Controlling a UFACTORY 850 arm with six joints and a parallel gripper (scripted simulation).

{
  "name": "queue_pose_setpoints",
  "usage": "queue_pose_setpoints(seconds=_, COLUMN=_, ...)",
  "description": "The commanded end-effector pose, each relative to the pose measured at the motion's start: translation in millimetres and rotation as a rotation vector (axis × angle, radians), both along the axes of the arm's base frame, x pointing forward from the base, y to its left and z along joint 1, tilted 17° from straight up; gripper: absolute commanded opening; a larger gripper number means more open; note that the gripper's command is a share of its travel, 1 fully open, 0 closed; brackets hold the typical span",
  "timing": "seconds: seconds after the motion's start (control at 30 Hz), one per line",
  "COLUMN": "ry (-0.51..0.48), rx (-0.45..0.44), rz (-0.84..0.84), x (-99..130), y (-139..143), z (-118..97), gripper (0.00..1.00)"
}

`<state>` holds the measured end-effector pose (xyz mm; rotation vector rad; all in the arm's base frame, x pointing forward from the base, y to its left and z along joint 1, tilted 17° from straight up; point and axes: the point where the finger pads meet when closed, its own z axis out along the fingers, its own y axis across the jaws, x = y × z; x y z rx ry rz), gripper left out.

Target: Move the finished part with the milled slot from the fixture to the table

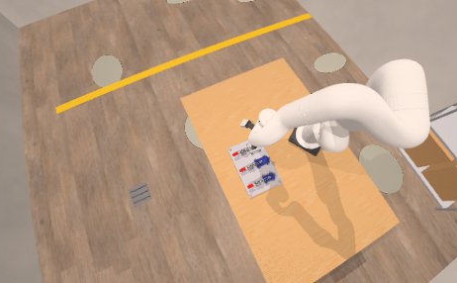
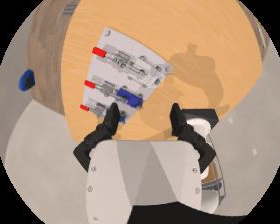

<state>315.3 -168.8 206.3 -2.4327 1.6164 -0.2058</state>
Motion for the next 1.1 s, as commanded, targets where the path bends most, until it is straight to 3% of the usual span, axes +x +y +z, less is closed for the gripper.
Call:
queue_pose_setpoints(seconds=0.0, ry=-0.012, rx=-0.018, rz=0.075, x=-0.2, y=-1.1, z=2.5, gripper=1.0)
queue_pose_setpoints(seconds=0.03, ry=-0.023, rx=-0.035, rz=0.151, x=-0.9, y=-1.8, z=4.4, gripper=1.0)
queue_pose_setpoints(seconds=0.2, ry=-0.034, rx=-0.053, rz=0.227, x=-1.6, y=-2.5, z=6.4, gripper=1.0)
queue_pose_setpoints(seconds=0.9, ry=-0.034, rx=-0.053, rz=0.227, x=-1.6, y=-2.5, z=6.4, gripper=1.0)
queue_pose_setpoints(seconds=0.97, ry=-0.056, rx=-0.089, rz=0.377, x=-3.1, y=-3.8, z=10.3, gripper=1.0)
queue_pose_setpoints(seconds=1.07, ry=-0.056, rx=-0.089, rz=0.377, x=-3.1, y=-3.8, z=10.3, gripper=1.0)
